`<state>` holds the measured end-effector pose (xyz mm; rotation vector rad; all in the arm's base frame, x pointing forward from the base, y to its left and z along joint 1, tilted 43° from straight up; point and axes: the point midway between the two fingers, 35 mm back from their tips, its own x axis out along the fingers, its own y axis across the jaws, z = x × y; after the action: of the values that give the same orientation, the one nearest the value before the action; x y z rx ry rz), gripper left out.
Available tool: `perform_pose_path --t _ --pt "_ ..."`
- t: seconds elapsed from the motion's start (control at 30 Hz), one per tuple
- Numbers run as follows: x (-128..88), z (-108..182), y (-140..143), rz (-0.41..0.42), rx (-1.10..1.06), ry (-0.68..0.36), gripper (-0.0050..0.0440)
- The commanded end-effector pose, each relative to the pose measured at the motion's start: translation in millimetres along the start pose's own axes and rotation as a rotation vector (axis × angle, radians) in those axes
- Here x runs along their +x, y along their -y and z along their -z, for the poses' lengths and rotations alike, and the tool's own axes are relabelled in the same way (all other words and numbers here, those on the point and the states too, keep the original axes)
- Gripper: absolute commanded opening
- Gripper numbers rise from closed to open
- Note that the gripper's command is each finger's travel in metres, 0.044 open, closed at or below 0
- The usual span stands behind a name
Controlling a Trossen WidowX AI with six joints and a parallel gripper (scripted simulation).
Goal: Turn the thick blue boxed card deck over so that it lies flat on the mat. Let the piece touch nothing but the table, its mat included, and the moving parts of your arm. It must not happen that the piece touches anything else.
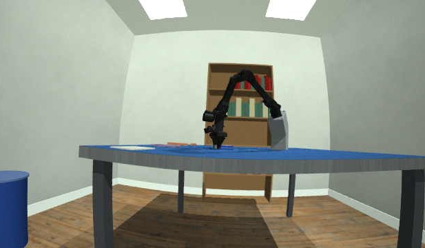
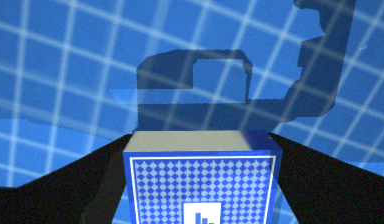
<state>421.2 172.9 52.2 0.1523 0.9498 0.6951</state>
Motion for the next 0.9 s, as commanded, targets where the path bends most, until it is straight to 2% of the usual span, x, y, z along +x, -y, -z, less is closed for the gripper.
perform_pose_path --t 0.0,0.23,0.47,0.87 --pt "-11 -9 -3 0.001 -0.008 0.085 0.0363" --pt "-20 -6 -4 -0.002 -0.007 0.091 0.0363" --pt "-22 -4 -2 0.005 -0.007 0.196 0.0363" --pt "-31 2 -3 0.001 -0.007 0.239 0.0363"
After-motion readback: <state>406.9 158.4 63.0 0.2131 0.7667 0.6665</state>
